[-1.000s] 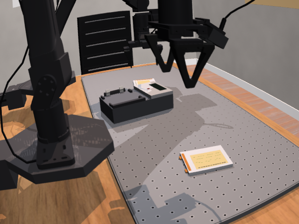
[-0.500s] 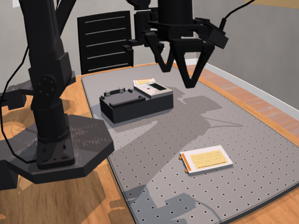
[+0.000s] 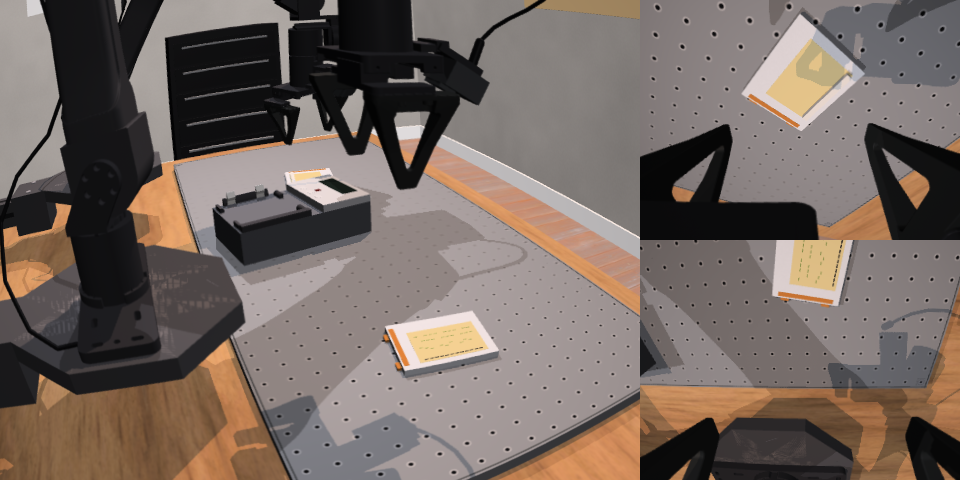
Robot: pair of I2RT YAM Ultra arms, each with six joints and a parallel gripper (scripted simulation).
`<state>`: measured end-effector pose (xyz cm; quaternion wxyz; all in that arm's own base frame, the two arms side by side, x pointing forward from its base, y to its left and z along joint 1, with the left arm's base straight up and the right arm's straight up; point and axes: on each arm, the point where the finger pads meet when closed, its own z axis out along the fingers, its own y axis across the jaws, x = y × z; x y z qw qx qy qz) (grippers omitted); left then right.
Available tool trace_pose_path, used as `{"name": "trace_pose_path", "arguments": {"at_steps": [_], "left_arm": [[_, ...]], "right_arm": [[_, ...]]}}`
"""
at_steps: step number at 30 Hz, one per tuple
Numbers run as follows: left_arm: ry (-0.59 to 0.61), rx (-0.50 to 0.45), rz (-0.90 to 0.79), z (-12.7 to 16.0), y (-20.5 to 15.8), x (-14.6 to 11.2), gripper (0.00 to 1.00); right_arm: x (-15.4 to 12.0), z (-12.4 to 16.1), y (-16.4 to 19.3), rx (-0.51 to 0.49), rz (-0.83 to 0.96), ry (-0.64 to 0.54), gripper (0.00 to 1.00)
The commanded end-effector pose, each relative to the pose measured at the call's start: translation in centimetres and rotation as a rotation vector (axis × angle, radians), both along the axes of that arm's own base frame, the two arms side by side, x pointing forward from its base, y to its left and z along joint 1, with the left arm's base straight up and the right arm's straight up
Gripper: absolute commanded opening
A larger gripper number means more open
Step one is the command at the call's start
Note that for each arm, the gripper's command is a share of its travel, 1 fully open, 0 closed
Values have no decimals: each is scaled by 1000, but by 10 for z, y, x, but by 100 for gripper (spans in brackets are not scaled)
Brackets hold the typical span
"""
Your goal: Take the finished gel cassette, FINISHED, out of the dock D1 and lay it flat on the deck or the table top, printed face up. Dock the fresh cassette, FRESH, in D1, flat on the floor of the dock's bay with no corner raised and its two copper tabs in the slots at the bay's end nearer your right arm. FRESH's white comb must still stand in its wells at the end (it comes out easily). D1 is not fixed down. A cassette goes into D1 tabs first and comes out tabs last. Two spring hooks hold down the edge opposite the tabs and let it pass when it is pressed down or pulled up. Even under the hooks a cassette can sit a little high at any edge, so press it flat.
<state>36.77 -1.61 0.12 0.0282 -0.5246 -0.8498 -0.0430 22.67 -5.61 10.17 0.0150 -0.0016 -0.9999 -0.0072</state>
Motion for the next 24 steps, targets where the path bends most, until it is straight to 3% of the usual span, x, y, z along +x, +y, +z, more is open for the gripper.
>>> {"name": "trace_pose_path", "arguments": {"at_steps": [1, 24], "left_arm": [[-39, 30, 146, 11, -2, 8, 98], [-174, 127, 826, 11, -5, 6, 98]], "right_arm": [[6, 11, -6, -14, -8, -29, 100], [6, 11, -6, -14, -8, -29, 100]]}}
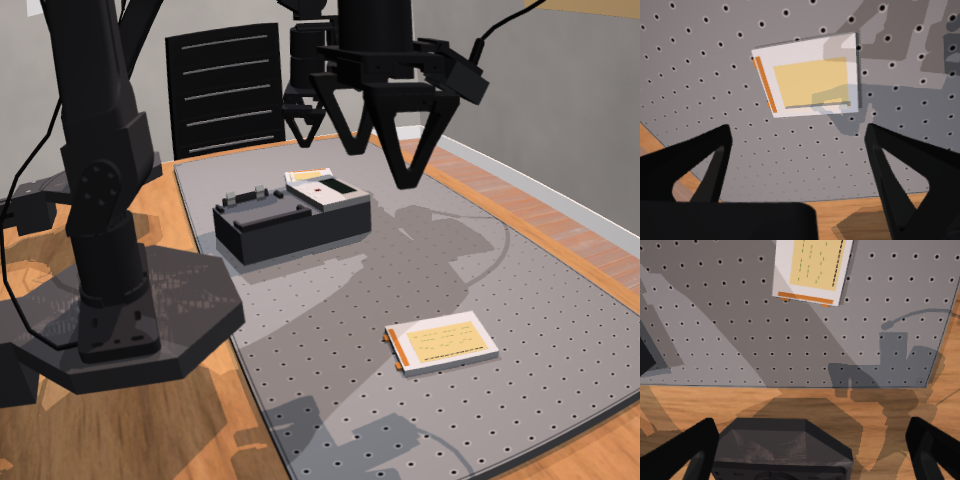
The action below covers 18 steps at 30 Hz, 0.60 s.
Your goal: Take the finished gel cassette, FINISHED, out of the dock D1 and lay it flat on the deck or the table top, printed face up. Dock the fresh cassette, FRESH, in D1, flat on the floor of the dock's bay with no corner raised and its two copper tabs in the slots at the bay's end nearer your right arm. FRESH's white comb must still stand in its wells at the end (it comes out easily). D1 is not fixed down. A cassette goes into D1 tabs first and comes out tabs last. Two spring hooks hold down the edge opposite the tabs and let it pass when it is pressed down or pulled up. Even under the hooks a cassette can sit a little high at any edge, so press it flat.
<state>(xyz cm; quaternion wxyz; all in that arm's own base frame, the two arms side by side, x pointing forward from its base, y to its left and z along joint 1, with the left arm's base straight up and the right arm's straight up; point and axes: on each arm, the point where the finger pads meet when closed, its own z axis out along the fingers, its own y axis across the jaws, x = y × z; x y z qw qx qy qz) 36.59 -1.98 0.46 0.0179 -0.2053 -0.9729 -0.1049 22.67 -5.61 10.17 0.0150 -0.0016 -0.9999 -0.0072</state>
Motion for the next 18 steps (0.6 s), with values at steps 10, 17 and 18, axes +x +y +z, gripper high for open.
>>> {"name": "trace_pose_path", "arguments": {"at_steps": [10, 17, 18], "left_arm": [[-128, 69, 396, 7, -3, 7, 98], [-205, 96, 615, 7, -4, 7, 98], [-216, 100, 646, 7, -5, 7, 98]], "right_arm": [[6, 11, -6, -14, -8, -29, 100], [6, 11, -6, -14, -8, -29, 100], [6, 11, -6, -14, -8, -29, 100]]}}
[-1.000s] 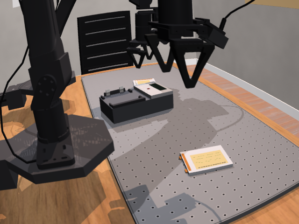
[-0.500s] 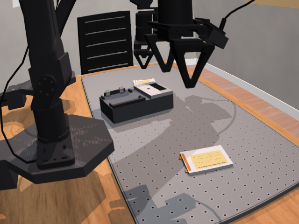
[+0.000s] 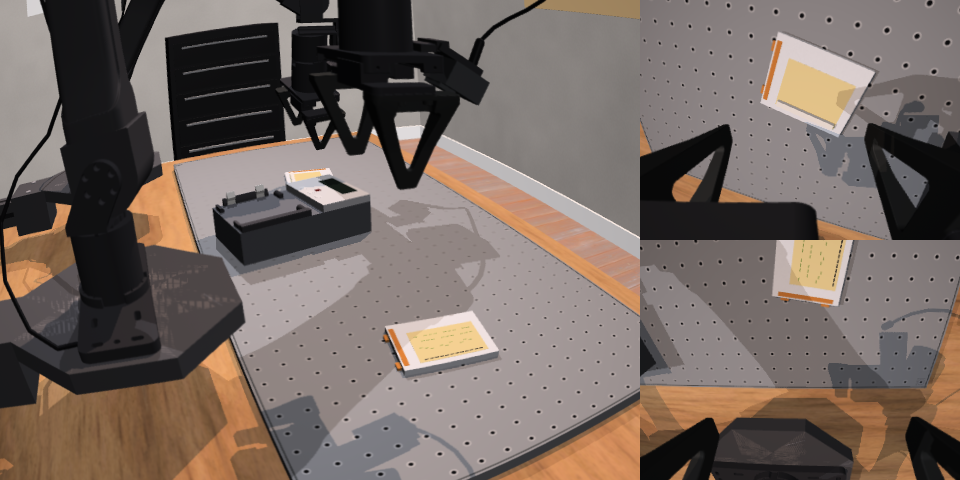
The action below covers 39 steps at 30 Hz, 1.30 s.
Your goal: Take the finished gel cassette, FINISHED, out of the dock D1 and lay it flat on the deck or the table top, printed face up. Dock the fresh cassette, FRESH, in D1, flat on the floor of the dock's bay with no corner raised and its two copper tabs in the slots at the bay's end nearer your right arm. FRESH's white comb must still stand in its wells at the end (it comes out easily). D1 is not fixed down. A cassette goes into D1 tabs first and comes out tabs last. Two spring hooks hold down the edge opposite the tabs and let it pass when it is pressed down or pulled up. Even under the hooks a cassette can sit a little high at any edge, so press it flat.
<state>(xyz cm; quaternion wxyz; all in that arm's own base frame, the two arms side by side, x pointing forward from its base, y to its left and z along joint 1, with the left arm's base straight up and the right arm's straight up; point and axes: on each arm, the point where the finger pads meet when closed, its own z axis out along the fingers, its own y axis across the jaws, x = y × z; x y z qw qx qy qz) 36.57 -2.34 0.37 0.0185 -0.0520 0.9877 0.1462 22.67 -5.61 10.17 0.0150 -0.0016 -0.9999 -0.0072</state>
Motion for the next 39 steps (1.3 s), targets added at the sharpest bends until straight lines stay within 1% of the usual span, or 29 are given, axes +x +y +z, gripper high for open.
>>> {"name": "trace_pose_path", "arguments": {"at_steps": [1, 6, 8, 23, 25, 35, 36, 39], "left_arm": [[-81, 39, 174, 8, -1, 7, 98], [-143, 58, 327, 8, -2, 7, 98], [-143, 58, 327, 8, -2, 7, 98], [-358, 100, 776, 8, -5, 7, 98], [-358, 100, 776, 8, -5, 7, 98], [-521, 108, 1067, 8, -8, 7, 98], [-542, 99, 1091, 8, -8, 7, 0], [-598, 72, 1156, 8, -8, 7, 0]], "right_arm": [[6, 11, -6, -14, -8, -29, 100], [6, 11, -6, -14, -8, -29, 100], [6, 11, -6, -14, -8, -29, 100], [6, 11, -6, -14, -8, -29, 100], [6, 11, -6, -14, -8, -29, 100], [6, 11, -6, -14, -8, -29, 100], [6, 11, -6, -14, -8, -29, 100], [6, 11, -6, -14, -8, -29, 100]]}}
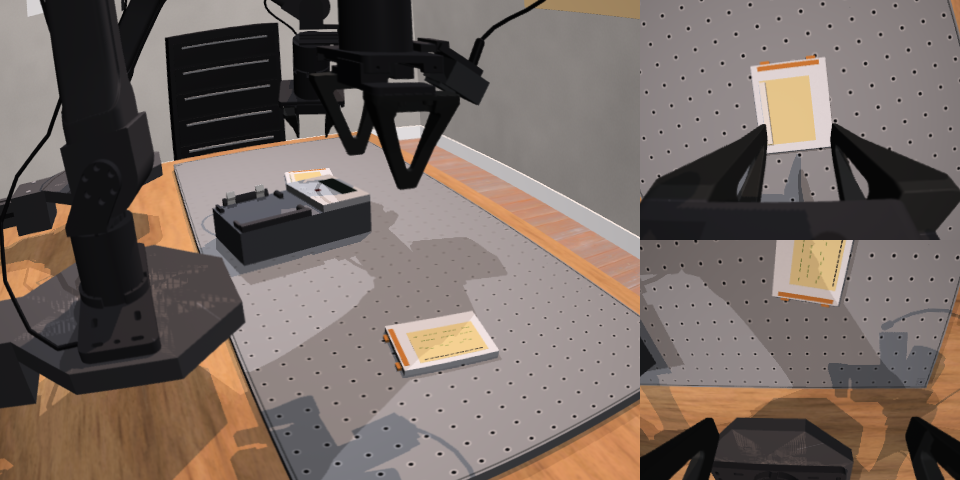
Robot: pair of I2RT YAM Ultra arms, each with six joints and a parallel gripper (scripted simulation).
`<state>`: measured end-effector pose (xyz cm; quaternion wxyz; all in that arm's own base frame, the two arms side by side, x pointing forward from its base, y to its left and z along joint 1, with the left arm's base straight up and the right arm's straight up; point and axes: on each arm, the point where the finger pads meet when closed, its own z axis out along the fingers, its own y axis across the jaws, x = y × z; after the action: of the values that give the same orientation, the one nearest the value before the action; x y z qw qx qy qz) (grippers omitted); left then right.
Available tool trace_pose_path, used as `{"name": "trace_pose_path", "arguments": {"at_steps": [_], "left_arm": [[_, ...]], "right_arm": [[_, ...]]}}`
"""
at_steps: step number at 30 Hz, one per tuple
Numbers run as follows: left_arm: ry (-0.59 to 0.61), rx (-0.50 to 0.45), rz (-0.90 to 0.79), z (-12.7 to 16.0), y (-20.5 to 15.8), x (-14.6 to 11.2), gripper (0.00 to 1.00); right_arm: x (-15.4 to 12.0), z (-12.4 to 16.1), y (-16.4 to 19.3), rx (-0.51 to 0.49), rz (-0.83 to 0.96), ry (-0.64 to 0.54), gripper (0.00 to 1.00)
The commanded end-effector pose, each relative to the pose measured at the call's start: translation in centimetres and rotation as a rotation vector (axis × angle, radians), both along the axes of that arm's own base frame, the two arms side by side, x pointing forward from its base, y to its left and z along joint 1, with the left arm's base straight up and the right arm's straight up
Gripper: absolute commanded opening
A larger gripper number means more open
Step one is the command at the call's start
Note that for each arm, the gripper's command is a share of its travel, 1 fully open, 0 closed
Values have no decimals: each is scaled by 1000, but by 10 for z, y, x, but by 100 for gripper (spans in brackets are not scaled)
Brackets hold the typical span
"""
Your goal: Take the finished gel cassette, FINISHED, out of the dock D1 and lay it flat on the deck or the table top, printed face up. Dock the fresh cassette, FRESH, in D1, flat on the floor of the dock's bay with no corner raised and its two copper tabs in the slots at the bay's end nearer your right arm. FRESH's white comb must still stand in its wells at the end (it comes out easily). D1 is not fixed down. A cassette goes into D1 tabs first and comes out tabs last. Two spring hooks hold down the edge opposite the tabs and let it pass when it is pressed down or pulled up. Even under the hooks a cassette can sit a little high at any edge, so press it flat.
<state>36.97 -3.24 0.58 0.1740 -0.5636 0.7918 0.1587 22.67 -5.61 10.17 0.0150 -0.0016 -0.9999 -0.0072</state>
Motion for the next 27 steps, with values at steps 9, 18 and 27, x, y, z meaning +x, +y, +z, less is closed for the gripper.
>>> {"name": "trace_pose_path", "arguments": {"at_steps": [9, 18, 27], "left_arm": [[-108, 19, 111, 6, 1, 3, 0], [-108, 19, 111, 6, 1, 3, 0], [-103, 44, 108, -2, 3, -2, 0]], "right_arm": [[6, 11, -6, -14, -8, -29, 100], [6, 11, -6, -14, -8, -29, 100], [6, 11, -6, -14, -8, -29, 100]]}}
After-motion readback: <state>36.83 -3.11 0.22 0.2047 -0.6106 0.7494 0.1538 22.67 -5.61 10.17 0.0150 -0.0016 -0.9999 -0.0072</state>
